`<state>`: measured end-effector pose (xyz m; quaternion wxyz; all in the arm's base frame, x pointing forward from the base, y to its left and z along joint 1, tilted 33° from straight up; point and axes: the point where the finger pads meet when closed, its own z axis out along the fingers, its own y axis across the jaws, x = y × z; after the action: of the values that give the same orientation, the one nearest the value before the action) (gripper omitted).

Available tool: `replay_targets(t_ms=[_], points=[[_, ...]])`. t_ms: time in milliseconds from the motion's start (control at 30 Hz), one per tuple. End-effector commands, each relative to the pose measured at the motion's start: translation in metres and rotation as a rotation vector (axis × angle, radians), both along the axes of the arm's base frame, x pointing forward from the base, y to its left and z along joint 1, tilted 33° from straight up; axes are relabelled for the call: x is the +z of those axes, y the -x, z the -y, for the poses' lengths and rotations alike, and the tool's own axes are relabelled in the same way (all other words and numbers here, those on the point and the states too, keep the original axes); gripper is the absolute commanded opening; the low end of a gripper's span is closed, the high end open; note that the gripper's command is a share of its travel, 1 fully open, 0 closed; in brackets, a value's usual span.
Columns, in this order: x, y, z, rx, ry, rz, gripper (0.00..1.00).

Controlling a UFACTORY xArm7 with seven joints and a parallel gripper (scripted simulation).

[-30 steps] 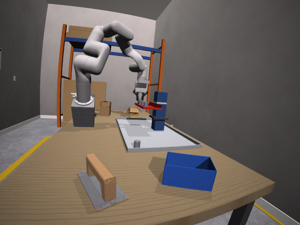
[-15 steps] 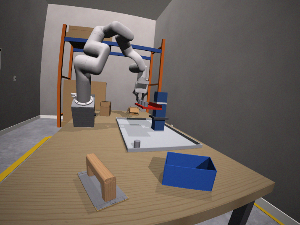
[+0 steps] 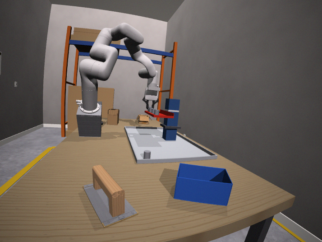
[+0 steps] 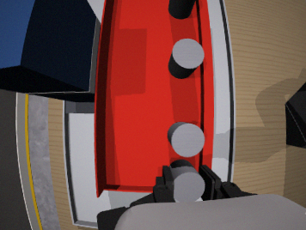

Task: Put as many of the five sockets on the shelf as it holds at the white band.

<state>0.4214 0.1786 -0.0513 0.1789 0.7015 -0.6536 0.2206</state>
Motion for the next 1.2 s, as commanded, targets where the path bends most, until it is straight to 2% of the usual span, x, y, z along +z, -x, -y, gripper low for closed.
replay_targets(t_ms=[0,1167], points=[[-0.0003,-0.0011,-0.0012,0.002,-0.003,0.003,0.0],[-0.0045,-0.0014,0.0015,0.002,-0.003,0.002,0.0]])
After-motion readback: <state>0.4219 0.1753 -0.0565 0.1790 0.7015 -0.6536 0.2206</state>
